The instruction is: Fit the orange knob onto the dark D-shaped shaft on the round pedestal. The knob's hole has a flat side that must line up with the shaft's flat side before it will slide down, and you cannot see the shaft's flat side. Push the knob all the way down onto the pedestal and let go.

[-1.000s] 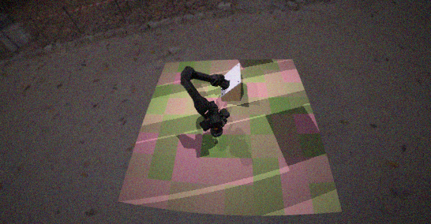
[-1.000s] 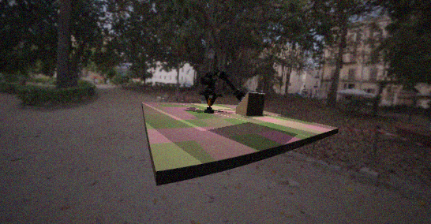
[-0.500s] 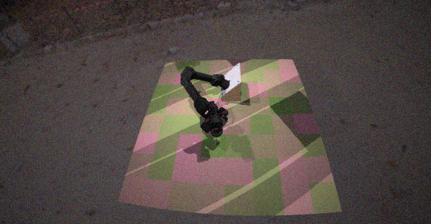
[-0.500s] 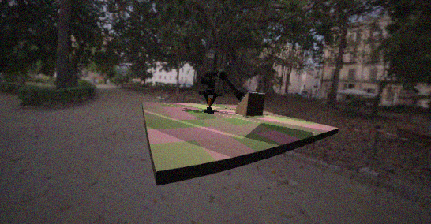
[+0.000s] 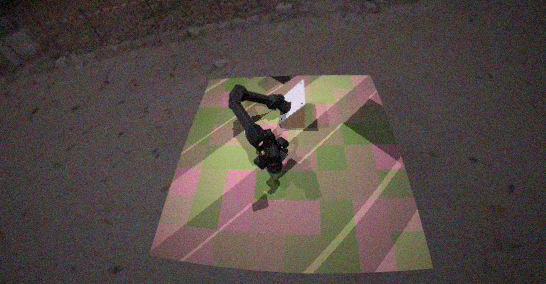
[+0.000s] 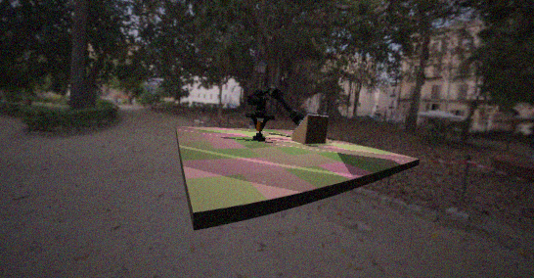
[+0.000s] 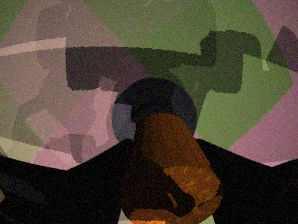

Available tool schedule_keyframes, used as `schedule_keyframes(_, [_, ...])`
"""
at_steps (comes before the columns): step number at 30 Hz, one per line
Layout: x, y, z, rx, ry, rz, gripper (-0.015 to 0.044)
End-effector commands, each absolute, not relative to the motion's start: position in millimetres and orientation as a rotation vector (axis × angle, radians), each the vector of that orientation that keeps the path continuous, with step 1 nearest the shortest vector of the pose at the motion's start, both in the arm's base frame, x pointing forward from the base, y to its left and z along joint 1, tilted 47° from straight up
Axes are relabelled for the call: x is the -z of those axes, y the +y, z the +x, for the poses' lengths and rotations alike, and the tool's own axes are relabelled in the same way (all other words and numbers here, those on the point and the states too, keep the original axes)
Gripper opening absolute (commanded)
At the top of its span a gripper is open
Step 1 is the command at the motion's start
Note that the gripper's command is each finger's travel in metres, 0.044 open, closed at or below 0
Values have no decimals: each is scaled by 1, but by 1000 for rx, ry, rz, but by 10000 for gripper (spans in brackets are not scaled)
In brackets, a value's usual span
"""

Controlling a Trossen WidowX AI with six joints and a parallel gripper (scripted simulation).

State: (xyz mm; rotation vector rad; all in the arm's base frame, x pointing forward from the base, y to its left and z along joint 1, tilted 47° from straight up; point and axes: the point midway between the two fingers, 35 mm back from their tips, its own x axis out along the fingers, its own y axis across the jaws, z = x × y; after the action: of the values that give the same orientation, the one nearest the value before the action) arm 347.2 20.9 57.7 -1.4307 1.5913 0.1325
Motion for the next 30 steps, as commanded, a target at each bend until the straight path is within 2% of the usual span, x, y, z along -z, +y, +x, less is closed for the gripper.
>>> schedule_keyframes(1, [-60,23,349,-130,1585,-1433,0])
schedule_keyframes(13, [-61,25,344,-304,1609,-1593,0])
schedule_keyframes(30, [-56,21,342,-304,1609,-1593,0])
